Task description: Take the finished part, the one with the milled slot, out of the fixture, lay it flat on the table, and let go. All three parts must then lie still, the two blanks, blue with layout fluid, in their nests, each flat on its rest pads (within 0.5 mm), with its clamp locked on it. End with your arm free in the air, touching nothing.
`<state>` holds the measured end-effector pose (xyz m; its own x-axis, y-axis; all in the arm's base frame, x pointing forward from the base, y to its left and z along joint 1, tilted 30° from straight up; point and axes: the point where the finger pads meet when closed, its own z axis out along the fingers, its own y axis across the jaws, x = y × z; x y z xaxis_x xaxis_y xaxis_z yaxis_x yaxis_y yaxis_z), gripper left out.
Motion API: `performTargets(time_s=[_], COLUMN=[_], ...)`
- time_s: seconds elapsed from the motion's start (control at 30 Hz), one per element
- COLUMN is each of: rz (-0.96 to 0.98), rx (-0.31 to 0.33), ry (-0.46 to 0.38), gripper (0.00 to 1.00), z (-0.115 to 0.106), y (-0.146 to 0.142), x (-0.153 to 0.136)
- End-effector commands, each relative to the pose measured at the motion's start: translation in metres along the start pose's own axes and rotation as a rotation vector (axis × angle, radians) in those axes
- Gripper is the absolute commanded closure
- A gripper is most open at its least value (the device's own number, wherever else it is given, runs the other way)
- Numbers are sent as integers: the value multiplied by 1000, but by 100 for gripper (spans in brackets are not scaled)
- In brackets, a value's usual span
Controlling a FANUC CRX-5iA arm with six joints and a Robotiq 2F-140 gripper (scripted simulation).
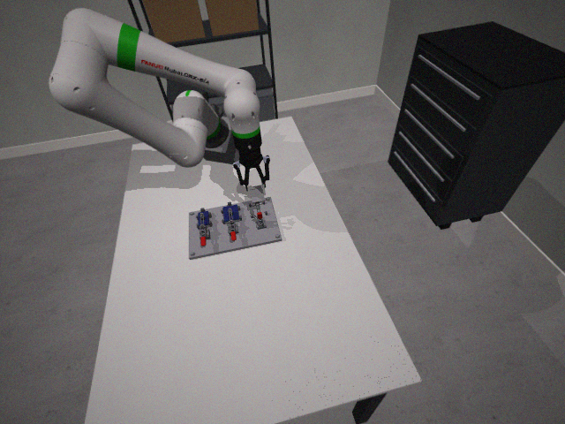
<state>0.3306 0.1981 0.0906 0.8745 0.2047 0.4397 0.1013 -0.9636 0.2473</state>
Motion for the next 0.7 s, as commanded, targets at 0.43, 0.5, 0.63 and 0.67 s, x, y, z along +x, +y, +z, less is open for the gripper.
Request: performTargets(time_s=[0.43,0.5,0.63,0.67], rz=[0,0,0,0], rx=[0,0,0,0], ry=[0,0,0,0], gripper=[100,100,100,100], z=[0,0,0,0], y=[-22,-26,-33,-33], x=[0,0,0,0])
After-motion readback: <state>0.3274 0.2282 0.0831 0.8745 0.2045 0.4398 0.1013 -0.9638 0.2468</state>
